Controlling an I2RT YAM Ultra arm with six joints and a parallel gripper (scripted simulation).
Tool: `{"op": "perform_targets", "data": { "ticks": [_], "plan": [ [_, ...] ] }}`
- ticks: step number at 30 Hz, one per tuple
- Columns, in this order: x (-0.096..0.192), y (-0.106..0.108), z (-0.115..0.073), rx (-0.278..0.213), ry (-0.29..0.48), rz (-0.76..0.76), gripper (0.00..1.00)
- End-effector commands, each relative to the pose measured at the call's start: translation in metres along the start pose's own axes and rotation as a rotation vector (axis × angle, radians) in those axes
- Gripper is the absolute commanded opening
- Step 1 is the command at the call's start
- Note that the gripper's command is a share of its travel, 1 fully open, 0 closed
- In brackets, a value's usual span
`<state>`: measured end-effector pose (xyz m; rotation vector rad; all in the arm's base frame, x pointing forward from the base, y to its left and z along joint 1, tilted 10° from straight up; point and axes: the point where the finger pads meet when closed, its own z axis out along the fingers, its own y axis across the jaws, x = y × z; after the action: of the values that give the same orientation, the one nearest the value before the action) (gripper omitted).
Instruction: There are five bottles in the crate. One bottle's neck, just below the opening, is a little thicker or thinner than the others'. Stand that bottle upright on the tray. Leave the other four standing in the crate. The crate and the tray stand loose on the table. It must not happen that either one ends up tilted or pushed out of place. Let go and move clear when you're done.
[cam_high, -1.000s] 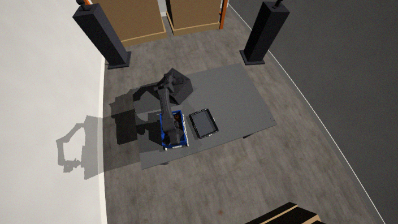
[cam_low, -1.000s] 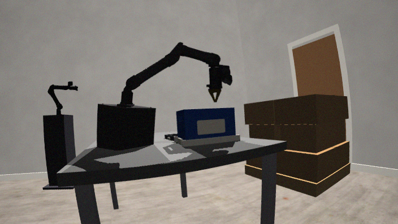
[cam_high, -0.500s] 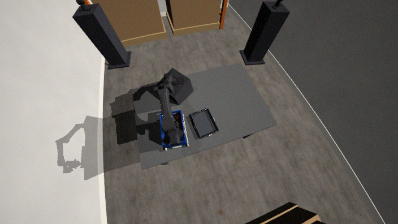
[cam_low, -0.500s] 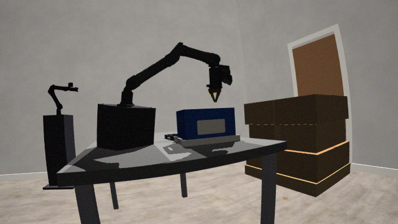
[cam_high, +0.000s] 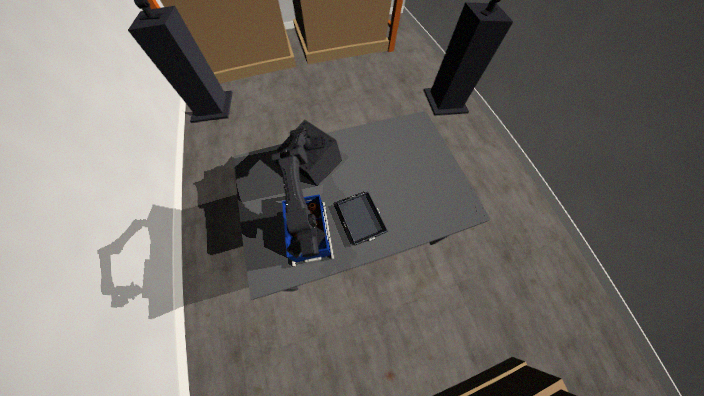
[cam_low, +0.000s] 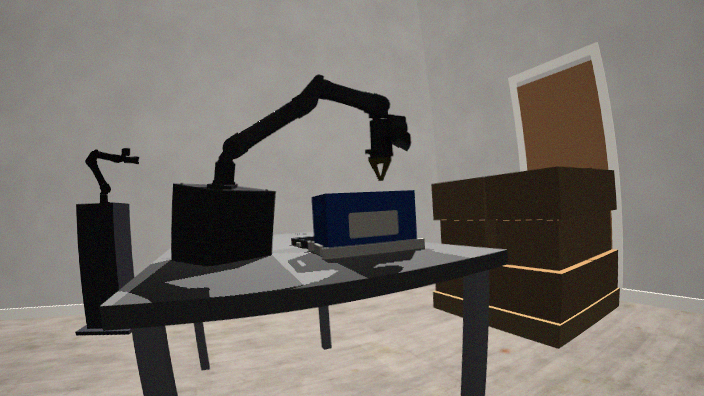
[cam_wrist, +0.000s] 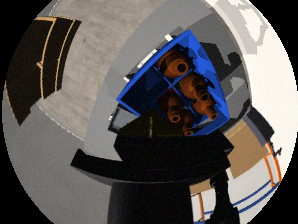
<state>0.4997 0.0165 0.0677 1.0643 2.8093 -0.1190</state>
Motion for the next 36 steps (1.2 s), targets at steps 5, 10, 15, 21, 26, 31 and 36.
{"op": "perform_targets", "data": {
  "ticks": [5, 10, 15, 21, 26, 31, 36],
  "plan": [
    [-0.002, 0.009, -0.021, -0.028, -0.035, -0.007, 0.00],
    [-0.002, 0.009, -0.024, -0.033, -0.039, -0.007, 0.00],
    [-0.008, -0.007, -0.018, -0.027, -0.032, 0.003, 0.00],
    [-0.008, -0.033, -0.022, -0.029, -0.029, 0.003, 0.00],
    [-0.004, -0.067, -0.024, -0.031, -0.027, 0.003, 0.00],
    [0.013, -0.117, -0.023, -0.029, -0.028, 0.003, 0.00],
    [0.037, -0.159, -0.016, -0.027, -0.029, 0.003, 0.00]
  ]
}}
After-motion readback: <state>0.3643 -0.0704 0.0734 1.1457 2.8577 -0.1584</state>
